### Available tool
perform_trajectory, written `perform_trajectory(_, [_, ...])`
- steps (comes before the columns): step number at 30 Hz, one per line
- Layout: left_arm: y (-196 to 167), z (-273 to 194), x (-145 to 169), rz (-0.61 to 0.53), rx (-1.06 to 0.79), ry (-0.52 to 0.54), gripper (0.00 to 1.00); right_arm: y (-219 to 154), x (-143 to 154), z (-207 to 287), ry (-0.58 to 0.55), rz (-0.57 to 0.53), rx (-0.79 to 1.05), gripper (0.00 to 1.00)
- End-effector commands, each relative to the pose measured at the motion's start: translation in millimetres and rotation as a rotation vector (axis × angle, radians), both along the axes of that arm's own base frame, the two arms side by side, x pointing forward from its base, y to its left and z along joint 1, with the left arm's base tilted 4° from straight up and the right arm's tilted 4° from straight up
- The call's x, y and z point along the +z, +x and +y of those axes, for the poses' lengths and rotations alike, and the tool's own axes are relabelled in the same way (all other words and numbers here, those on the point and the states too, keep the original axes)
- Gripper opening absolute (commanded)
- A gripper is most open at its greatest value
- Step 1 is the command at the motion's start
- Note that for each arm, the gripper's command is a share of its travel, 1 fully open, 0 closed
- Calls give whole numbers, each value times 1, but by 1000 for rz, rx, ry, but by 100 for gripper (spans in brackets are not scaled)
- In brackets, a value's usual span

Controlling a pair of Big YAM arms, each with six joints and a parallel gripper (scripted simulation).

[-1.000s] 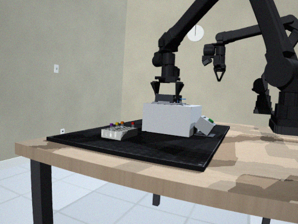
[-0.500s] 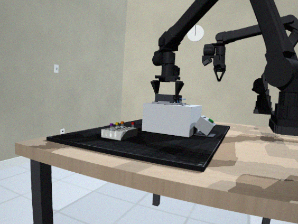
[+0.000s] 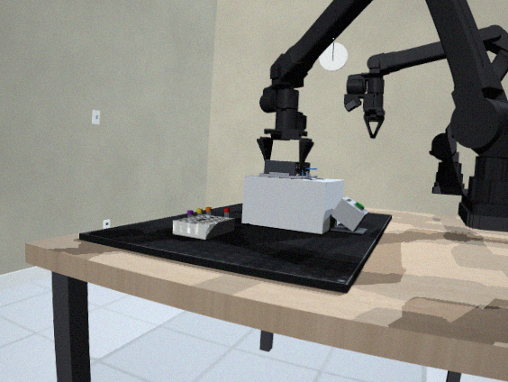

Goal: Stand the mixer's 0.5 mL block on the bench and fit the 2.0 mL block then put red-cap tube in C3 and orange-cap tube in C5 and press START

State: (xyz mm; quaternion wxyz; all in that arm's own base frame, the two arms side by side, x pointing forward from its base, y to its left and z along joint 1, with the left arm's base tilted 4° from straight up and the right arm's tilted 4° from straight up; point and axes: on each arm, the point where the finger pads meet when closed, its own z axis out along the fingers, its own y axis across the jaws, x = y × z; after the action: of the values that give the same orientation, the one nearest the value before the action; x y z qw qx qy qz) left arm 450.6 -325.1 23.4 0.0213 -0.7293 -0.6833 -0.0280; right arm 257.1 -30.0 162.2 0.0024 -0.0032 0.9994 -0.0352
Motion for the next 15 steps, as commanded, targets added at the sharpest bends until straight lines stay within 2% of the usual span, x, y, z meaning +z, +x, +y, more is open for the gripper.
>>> perform_trajectory(1, [-5,0,-14,24,-16,22,100,27,29,0,-4,-80,15,0])
perform_trajectory(15, [11,-11,-4,-16,-15,-8,100,13,11,1,-1,-34,15,0])
